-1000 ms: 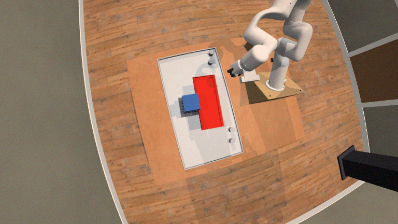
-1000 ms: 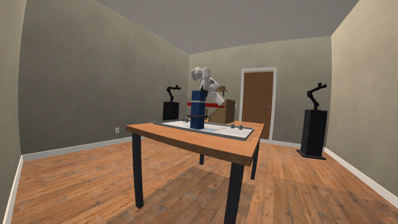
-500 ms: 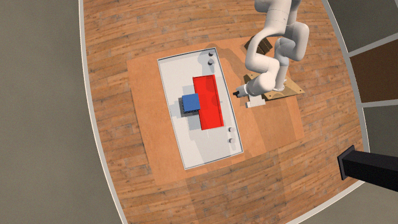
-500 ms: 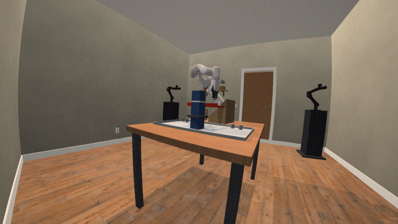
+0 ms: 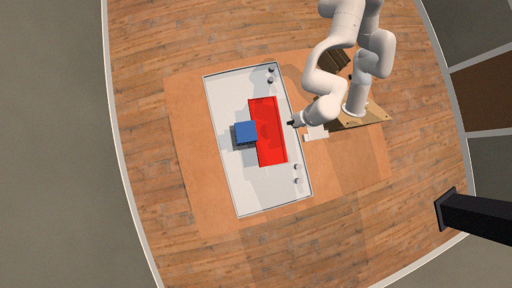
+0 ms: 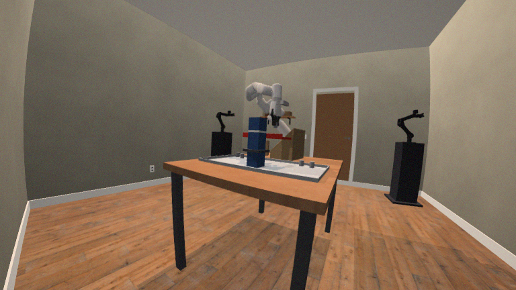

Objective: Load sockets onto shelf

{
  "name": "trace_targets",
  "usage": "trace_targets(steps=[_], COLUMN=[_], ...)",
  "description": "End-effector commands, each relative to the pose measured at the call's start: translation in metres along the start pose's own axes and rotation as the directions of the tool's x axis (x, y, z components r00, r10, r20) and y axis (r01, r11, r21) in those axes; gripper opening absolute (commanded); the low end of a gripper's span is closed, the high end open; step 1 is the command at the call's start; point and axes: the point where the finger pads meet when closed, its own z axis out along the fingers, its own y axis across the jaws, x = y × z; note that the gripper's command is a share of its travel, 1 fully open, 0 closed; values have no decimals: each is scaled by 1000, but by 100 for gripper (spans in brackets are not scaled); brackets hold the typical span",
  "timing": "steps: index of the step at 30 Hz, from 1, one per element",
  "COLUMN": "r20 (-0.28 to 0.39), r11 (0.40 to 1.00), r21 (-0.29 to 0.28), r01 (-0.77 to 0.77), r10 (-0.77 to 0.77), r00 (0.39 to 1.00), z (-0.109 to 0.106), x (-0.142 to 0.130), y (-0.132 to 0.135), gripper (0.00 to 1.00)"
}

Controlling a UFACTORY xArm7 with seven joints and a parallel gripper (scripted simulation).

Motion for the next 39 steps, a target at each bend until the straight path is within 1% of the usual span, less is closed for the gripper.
trace_targets(steps=[1,3,4,5,6,20,30,39], r20=[5,5,9,11,11,11,11,11], r11=[1000,1000,1000,1000,1000,1000,1000,1000], r21=[5,5,4,4,4,4,4,4], r01=[5,5,3,3,2,2,2,2], r10=[-5,-5,-4,-3,-2,-2,-2,-2], r00=[1000,1000,1000,1000,1000,1000,1000,1000], z=[2,2,4,5,5,7,33,35], x=[5,5,3,2,2,2,2,2], y=[62,62,76,83,84,84,85,85], gripper=[0,0,0,0,0,0,0,0])
